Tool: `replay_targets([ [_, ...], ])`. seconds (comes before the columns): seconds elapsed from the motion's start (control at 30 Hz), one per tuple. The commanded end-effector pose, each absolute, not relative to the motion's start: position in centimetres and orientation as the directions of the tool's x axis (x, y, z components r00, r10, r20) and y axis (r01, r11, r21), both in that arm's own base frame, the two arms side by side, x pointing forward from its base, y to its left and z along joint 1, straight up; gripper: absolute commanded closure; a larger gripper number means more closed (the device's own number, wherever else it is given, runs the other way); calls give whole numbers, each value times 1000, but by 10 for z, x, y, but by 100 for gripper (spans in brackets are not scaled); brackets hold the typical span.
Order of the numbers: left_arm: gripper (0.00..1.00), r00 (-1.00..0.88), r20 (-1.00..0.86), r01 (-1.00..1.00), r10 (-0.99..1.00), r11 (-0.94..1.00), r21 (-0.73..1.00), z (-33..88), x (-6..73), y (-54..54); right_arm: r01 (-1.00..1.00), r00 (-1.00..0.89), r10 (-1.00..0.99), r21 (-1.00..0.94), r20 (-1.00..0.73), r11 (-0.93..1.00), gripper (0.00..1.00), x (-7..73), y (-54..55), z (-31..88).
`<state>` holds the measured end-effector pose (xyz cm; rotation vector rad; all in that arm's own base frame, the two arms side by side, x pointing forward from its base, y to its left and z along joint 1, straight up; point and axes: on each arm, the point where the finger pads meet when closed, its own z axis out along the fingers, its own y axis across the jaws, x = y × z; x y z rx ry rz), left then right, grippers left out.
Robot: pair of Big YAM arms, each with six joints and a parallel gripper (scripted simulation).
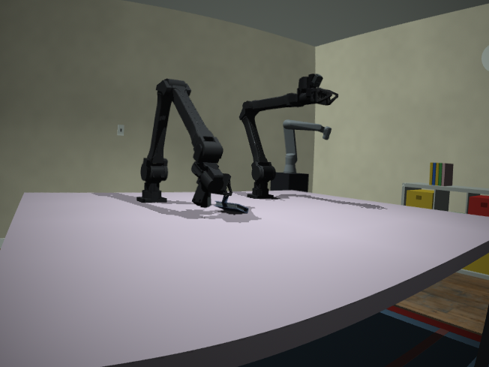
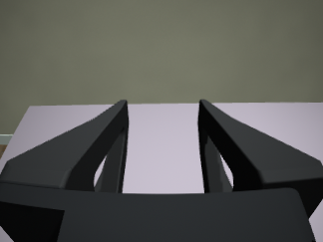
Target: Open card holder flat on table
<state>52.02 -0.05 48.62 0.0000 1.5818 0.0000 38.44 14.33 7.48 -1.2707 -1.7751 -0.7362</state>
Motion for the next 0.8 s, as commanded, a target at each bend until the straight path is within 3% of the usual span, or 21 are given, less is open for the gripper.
replay_targets([
  [0.0, 64, 40, -999, 0, 0, 1000, 0, 514, 518, 0, 948, -182, 475, 26, 861, 317, 79, 385, 150, 91],
  [0.77, 64, 40, -999, 0, 0, 1000, 0, 514, 518, 0, 949, -180, 474, 26, 862, 314, 79, 384, 163, 106],
])
